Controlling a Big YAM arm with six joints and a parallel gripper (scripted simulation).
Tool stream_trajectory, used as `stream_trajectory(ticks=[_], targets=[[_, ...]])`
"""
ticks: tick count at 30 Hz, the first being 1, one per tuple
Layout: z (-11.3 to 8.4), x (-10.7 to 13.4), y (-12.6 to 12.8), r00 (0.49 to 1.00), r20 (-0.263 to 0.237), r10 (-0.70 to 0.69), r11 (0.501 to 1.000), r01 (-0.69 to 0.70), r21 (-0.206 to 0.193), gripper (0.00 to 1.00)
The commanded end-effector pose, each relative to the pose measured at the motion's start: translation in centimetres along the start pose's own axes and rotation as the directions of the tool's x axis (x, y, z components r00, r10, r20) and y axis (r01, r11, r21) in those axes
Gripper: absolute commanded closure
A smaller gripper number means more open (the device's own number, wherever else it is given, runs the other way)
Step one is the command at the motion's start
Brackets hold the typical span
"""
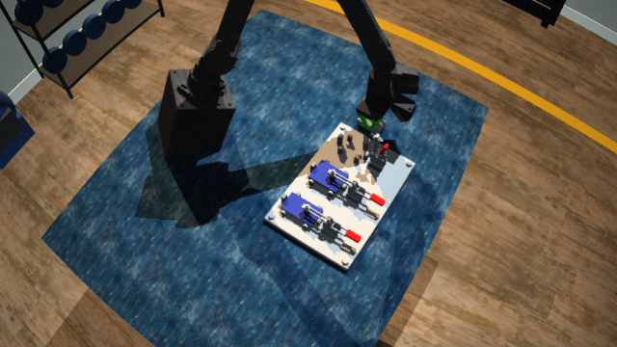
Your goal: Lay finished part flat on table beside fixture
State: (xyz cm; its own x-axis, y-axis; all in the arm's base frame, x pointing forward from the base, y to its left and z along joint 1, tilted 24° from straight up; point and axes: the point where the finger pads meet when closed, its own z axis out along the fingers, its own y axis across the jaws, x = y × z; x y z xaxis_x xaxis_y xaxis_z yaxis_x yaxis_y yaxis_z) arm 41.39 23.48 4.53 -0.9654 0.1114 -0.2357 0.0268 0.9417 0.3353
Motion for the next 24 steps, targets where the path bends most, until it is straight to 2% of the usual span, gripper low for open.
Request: stream_trajectory(ticks=[1, 24], targets=[[-1.01, -0.43, 0.71, 0.999, 0.034, -0.006, 1.0, 0.007, -0.02, 1.0], [-1.03, -0.13, 0.51, 1.0, 0.028, -0.005, 1.0, 0.005, -0.017, 1.0]])
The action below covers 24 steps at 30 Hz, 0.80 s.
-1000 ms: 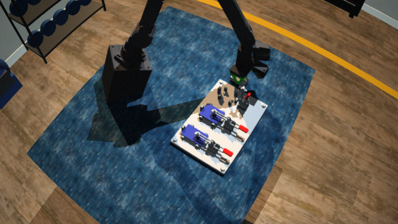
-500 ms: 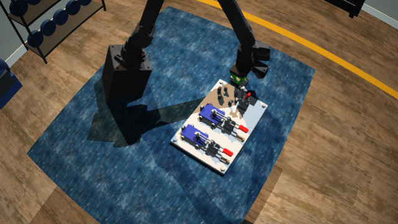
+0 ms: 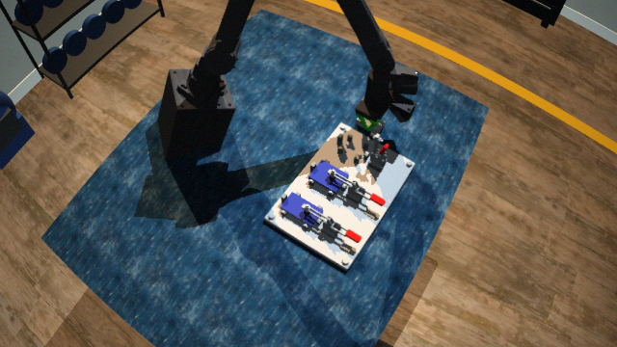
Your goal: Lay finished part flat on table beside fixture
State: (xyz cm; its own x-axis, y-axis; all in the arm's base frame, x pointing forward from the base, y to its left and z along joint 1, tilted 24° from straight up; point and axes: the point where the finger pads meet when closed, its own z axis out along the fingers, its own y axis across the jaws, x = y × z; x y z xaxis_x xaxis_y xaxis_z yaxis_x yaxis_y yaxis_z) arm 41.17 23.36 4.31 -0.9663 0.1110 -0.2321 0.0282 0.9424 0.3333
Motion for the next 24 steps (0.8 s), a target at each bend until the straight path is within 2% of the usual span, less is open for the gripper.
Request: stream_trajectory(ticks=[1, 24], targets=[[-1.14, -0.37, 0.68, 0.999, 0.032, -0.005, 1.0, 0.006, -0.019, 1.0], [-1.25, -0.14, 0.55, 1.0, 0.026, -0.004, 1.0, 0.005, -0.016, 1.0]])
